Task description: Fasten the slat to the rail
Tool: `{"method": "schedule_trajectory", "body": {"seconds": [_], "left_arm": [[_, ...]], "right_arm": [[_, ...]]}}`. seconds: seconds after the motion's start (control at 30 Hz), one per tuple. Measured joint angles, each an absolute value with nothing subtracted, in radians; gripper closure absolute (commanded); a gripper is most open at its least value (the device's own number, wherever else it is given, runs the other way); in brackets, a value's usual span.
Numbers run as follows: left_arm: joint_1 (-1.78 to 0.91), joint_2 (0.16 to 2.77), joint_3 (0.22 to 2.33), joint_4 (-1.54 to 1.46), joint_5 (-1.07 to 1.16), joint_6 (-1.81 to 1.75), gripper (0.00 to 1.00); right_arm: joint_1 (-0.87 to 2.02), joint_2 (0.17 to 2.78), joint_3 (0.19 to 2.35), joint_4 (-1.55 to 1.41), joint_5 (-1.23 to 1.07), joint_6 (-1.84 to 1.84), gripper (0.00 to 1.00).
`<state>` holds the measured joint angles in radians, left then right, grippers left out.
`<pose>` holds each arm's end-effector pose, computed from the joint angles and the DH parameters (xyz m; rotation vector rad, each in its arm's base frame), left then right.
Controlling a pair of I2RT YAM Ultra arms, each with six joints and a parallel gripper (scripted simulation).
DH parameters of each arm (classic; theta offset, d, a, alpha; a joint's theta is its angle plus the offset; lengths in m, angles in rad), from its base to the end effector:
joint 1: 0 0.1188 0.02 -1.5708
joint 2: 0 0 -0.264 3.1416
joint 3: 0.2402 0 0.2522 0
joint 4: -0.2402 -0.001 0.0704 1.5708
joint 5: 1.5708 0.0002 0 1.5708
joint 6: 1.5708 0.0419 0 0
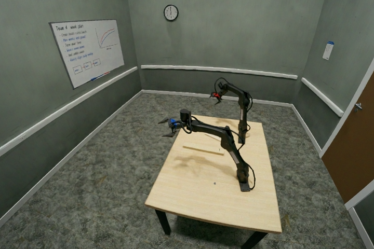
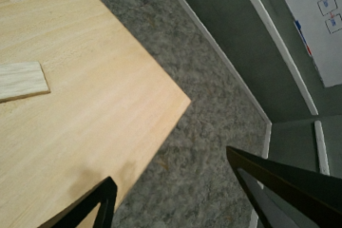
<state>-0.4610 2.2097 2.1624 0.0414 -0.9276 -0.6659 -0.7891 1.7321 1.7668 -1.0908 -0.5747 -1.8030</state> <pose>0.4815 -0.2006 0.3783 -0.8425 1.3323 -0.1526 0.2683 -0.2366 0.3558 -1.3426 2.0290 -0.4200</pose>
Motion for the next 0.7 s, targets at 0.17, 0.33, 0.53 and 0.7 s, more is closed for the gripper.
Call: {"method": "schedule_trajectory", "body": {"seconds": [0.17,0.33,0.53,0.7], "left_arm": [[-0.461,2.210,2.162,0.041,-0.928,-0.666,0.00],[-0.461,2.210,2.162,0.041,-0.928,-0.666,0.00],[-0.461,2.210,2.162,0.041,-0.928,-0.666,0.00],[-0.459,2.200,2.142,0.041,-0.916,-0.662,0.00]], "right_arm": [[-0.789,1.732,1.767,-1.091,-0.575,-1.803,0.00],[-0.789,1.732,1.767,-1.091,-0.575,-1.803,0.00],[-0.789,1.732,1.767,-1.091,-0.575,-1.803,0.00],[-0.782,1.726,1.747,-1.076,-0.559,-1.787,0.00]]}}
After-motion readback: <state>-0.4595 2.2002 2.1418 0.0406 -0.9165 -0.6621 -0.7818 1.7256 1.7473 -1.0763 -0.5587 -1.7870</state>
